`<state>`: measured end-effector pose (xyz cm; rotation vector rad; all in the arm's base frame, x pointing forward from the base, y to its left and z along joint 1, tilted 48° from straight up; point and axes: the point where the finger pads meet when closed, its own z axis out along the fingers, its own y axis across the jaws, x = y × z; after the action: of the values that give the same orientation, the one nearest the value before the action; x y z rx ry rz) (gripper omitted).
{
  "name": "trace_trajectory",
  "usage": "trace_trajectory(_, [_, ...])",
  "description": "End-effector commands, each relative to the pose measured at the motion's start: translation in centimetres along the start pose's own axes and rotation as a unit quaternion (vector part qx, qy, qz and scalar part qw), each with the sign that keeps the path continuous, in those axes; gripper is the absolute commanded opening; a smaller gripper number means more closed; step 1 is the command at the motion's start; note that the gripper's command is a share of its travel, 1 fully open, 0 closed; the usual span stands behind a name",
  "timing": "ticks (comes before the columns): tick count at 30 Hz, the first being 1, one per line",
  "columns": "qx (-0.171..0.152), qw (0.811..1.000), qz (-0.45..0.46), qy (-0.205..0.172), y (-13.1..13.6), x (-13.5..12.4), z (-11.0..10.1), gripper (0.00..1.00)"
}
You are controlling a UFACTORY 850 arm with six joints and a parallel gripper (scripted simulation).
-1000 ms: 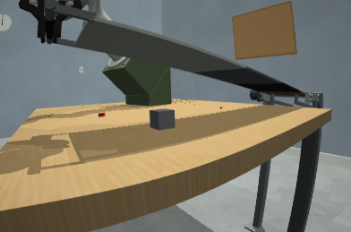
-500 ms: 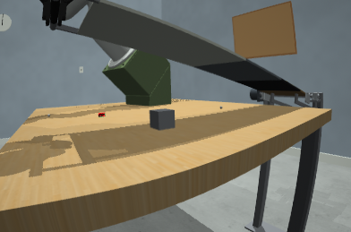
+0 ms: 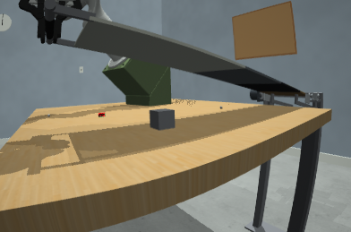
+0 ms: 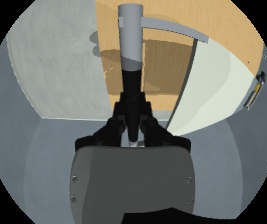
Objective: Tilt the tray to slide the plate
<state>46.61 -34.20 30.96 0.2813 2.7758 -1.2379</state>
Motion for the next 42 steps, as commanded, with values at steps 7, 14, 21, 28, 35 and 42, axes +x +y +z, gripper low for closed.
trace_trajectory(7, [-0.001,1.000,0.000,-0.002,0.0,-0.1,0.1,0.00])
trace_trajectory(14, [-0.001,1.000,0.000,-0.002,0.1,-0.1,-0.5,0.00])
trace_trajectory(21, [-0.001,1.000,0.000,-0.002,1.1,-0.1,-5.0,0.00])
trace_trajectory(28, [-0.001,1.000,0.000,-0.002,0.0,-0.1,-0.1,0.00])
trace_trajectory(35, [-0.001,1.000,0.000,-0.002,0.0,-0.1,0.1,0.00])
trace_trajectory(42, [-0.001,1.000,0.000,-0.002,0.0,-0.1,0.2,0.00])
